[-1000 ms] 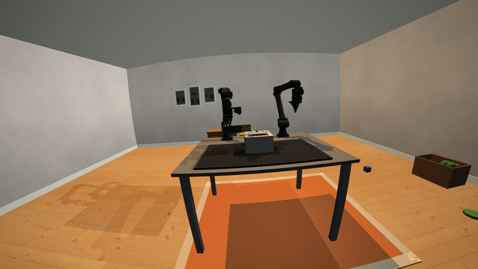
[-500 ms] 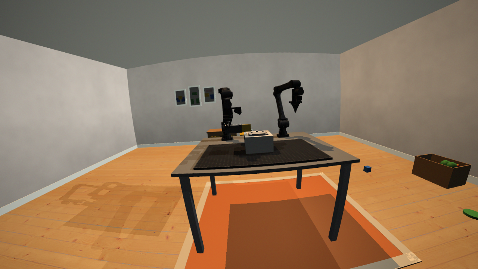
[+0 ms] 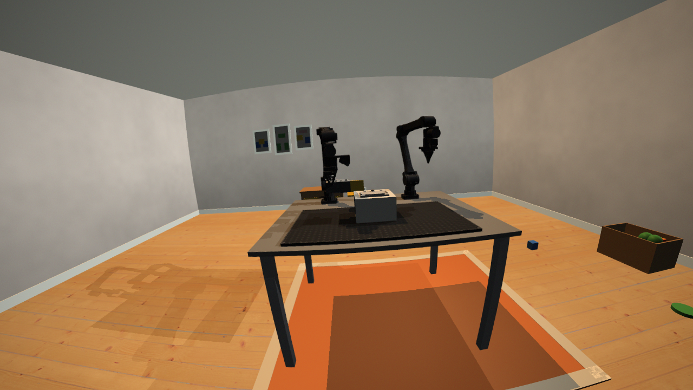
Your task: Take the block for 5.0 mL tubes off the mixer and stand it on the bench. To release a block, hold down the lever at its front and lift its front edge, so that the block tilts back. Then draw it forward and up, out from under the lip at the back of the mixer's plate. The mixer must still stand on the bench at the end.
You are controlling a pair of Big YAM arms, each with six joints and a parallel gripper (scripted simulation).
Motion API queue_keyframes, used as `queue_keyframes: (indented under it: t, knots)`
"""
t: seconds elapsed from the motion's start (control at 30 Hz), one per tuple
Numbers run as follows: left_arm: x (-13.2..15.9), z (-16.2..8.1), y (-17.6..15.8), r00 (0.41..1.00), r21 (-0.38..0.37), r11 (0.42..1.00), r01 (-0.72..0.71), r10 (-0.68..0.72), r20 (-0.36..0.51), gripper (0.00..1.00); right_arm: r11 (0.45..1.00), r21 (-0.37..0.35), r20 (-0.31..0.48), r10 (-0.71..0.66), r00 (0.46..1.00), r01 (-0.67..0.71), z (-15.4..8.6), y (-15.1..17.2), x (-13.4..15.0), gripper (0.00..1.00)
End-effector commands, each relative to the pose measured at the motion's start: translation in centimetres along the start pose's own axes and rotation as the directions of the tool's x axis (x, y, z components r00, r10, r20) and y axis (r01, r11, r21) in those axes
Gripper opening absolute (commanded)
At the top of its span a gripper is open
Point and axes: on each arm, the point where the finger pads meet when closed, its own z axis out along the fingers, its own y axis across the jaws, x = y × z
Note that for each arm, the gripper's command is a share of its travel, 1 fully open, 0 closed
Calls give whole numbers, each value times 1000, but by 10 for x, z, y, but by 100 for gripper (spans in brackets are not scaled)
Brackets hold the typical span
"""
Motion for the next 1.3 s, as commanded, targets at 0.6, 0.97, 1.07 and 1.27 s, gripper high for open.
queue_keyframes:
  t: [0.6, 0.97, 1.07, 1.27]
  knots:
    - [-2, 1, -2, 1000, 1, 1000, 0, 0, -16, 0, 994, 114, 24, -7, 1000, 5, -52, -22, -8, 0]
    - [-2, 2, -2, 1000, 1, 1000, 0, 0, -16, 0, 993, 115, 24, -7, 1000, 4, -53, -23, -7, 0]
    - [-3, 2, -2, 1000, 1, 1000, 0, 0, -16, 0, 992, 127, 26, -8, 1000, 4, -58, -21, -7, 0]
    - [-3, 2, -2, 1000, 1, 1000, 0, 0, -16, 0, 990, 143, 28, -8, 1000, 4, -66, -19, -7, 0]
